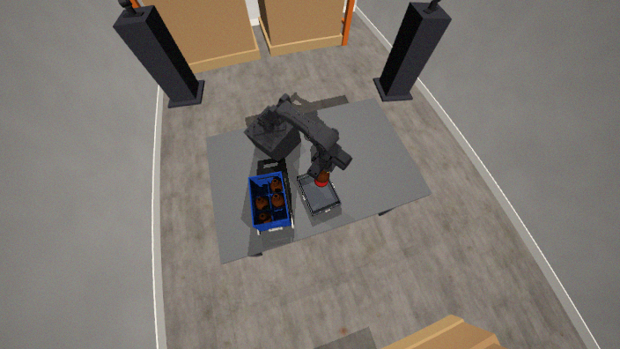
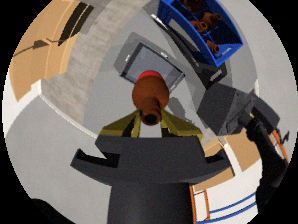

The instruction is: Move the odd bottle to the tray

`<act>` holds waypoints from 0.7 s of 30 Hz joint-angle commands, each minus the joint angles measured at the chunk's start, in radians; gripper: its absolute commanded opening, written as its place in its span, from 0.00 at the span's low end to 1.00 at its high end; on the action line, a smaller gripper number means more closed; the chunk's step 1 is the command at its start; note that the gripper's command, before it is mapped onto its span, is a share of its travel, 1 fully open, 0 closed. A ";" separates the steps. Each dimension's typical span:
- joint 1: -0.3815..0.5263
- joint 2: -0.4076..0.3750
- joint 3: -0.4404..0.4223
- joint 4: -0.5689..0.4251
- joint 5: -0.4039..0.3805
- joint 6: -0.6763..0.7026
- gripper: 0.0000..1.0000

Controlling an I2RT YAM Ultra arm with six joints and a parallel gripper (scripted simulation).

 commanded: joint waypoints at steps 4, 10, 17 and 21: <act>0.021 -0.013 0.050 -0.018 0.010 0.005 0.00; 0.021 -0.013 0.050 -0.018 0.010 0.005 0.00; 0.022 -0.017 0.049 -0.018 0.010 0.006 0.00; 0.022 -0.025 0.048 -0.017 0.010 0.007 0.00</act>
